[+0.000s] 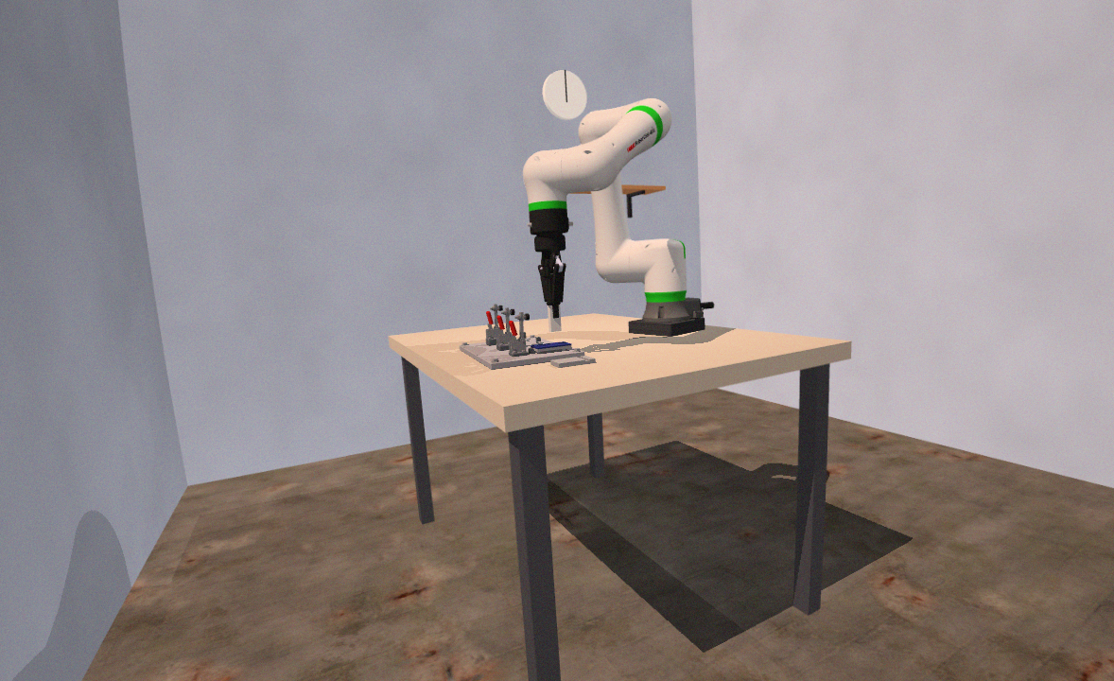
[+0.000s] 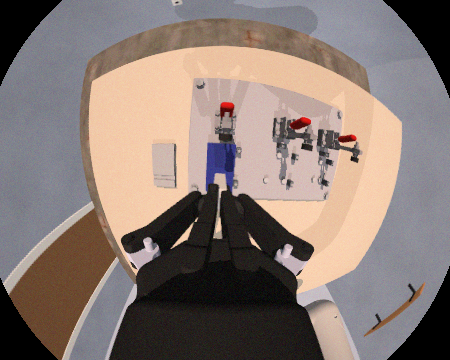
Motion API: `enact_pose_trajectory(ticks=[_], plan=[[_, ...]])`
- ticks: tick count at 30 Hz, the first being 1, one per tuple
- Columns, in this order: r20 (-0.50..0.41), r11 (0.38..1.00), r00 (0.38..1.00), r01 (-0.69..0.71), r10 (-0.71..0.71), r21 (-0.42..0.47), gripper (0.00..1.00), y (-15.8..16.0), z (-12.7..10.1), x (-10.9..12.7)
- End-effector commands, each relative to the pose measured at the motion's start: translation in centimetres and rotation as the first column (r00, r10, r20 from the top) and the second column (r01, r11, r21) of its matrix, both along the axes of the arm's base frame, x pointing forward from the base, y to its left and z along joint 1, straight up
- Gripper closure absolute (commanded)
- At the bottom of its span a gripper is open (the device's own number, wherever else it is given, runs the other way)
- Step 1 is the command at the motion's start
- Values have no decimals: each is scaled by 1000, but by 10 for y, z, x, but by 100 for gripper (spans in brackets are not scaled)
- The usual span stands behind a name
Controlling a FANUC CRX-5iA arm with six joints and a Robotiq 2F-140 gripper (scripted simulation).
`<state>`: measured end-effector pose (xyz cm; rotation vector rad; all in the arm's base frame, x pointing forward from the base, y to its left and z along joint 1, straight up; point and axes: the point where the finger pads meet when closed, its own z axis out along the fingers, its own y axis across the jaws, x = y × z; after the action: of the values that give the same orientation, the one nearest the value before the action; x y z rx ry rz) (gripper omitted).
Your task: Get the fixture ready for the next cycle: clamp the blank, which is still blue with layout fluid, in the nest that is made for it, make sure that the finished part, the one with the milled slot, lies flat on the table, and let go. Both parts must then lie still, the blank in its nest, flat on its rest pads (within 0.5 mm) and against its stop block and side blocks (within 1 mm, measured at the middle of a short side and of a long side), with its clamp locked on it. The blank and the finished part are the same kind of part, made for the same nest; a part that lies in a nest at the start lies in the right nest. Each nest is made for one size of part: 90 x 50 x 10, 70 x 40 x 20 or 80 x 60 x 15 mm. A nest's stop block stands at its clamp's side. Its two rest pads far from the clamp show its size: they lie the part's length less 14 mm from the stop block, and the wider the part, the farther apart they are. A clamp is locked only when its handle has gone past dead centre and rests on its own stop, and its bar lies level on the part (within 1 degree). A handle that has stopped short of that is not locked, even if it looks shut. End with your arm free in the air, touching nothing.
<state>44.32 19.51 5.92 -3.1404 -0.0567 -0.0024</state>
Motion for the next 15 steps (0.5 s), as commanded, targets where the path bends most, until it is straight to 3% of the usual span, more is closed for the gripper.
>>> enact_pose_trajectory(ticks=[1,9,15], plan=[[0,1000,1000,0,0,0,100,0,0,-13],[0,1000,1000,0,0,0,100,-2,0,-54],[0,1000,1000,0,0,0,100,-2,0,-64]])
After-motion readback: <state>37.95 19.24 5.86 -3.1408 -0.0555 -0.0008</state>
